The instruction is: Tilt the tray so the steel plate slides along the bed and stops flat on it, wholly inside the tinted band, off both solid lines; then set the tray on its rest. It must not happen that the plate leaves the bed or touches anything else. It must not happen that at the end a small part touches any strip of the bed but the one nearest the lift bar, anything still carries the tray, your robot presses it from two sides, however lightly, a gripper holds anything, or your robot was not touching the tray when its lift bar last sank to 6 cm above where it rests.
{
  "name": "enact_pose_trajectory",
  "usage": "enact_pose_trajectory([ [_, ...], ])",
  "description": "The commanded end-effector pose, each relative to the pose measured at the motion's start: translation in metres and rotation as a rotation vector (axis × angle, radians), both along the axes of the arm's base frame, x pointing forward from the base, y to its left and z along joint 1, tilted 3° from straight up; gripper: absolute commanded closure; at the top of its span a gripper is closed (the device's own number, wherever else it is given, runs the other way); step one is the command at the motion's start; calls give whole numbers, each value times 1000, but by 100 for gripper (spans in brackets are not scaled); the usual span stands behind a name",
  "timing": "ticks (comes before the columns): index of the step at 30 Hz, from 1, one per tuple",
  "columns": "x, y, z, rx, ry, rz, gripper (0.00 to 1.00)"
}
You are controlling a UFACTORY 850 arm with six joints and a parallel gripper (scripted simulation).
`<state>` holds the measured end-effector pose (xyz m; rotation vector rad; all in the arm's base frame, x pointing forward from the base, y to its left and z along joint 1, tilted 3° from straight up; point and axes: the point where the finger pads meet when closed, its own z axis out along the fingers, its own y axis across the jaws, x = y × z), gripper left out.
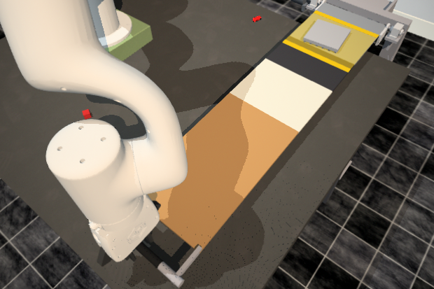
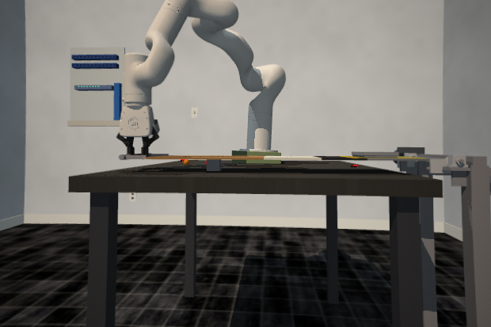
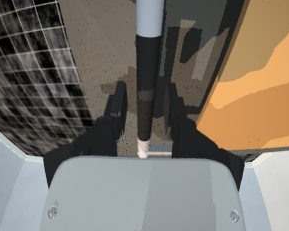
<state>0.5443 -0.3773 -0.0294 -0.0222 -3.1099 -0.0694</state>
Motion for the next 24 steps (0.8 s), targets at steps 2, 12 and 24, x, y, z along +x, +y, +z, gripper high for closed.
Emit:
enact_pose_trajectory([
  [2, 1, -2, 21, -1, -2, 0, 60],
  [12, 3, -3, 60, -1, -2, 0, 60],
  [24, 4, -5, 95, -1, -2, 0, 60],
])
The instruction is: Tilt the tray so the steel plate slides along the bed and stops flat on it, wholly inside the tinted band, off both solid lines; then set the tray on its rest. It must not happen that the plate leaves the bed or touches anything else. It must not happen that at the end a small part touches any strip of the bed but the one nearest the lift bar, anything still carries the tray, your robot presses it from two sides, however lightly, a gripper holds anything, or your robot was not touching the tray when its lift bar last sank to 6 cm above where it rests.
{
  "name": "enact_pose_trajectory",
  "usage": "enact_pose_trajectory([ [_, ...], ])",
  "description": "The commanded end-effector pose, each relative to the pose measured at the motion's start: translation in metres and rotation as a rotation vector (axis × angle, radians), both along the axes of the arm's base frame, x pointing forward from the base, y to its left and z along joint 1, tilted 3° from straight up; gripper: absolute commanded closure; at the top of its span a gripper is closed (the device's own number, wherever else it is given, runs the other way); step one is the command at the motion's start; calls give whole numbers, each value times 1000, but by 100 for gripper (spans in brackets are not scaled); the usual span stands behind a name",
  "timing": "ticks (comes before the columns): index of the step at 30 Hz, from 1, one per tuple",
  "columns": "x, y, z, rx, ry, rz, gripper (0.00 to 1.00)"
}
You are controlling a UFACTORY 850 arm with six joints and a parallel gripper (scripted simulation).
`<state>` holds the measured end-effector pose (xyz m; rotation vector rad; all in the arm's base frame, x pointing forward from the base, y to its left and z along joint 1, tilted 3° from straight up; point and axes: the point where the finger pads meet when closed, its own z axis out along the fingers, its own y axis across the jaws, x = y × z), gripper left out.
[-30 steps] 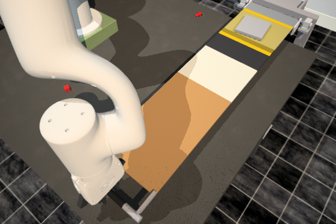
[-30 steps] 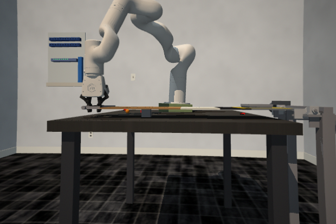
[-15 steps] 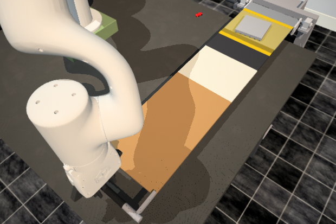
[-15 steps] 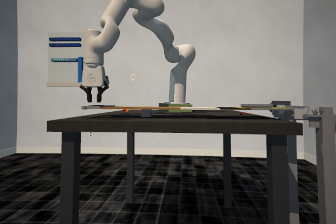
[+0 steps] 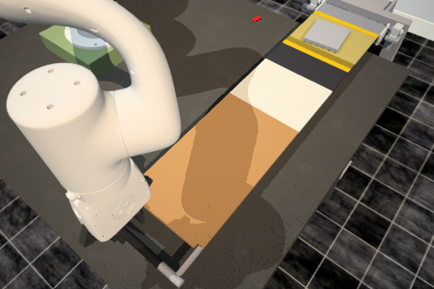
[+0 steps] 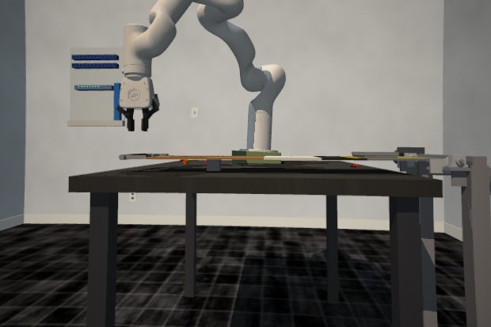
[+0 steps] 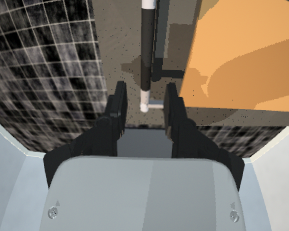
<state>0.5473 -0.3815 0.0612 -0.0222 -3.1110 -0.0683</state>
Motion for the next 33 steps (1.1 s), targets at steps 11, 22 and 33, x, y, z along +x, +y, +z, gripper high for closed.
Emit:
enact_pose_trajectory([
  [11, 1, -1, 10, -1, -1, 0, 0],
  [22, 1, -1, 10, -1, -1, 0, 0],
  [33, 1, -1, 10, -1, -1, 0, 0],
])
